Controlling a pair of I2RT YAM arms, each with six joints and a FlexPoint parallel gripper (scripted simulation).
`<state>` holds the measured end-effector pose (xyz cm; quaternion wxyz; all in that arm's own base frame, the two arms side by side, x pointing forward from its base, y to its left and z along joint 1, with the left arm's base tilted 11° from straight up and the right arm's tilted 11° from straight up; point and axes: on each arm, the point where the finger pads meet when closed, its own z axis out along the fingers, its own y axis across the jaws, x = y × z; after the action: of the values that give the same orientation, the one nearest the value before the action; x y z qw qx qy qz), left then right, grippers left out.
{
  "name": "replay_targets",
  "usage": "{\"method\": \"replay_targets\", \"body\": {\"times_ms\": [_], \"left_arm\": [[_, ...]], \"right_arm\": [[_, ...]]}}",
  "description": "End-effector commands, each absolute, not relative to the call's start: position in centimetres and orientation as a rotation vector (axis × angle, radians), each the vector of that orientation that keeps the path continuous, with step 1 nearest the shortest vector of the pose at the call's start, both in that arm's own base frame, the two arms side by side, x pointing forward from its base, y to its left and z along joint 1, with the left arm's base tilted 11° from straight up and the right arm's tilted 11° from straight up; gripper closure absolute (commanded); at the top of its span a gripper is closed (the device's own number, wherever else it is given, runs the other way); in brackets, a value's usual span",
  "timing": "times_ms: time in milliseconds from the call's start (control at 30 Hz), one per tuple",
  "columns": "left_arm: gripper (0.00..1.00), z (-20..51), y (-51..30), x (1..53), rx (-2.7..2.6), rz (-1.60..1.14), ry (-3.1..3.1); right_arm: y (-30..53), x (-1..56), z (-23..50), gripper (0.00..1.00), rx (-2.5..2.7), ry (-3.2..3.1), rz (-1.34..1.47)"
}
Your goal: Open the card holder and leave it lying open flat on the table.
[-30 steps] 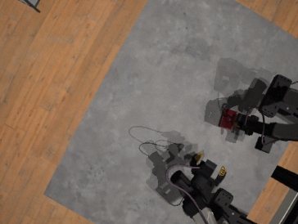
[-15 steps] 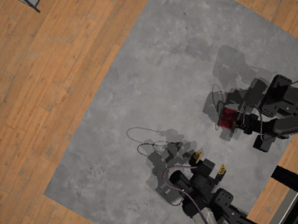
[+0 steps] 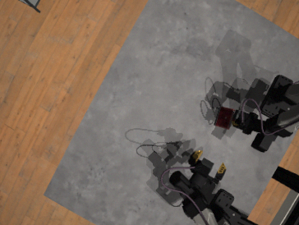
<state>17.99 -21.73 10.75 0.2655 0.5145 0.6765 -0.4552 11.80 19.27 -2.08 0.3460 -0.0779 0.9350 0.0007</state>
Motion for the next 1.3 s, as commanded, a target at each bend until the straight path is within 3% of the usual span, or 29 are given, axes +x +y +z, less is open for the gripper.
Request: {"method": "replay_targets", "body": {"times_ms": [0,767,1267], "left_arm": [[0.0,10.8,-21.8,18.3,1.364,-1.235,1.827],[0.0,11.1,-21.9,18.3,1.376,-1.227,1.817],[0.0,14.4,-21.5,22.6,1.289,-1.073,1.767]], "right_arm": [[20.2,11.8,-1.3,0.92,-0.205,2.426,0.028],[21.3,17.0,0.9,0.92,-0.203,2.412,0.045],[21.5,19.0,1.4,0.92,-0.198,2.412,0.035]]}}
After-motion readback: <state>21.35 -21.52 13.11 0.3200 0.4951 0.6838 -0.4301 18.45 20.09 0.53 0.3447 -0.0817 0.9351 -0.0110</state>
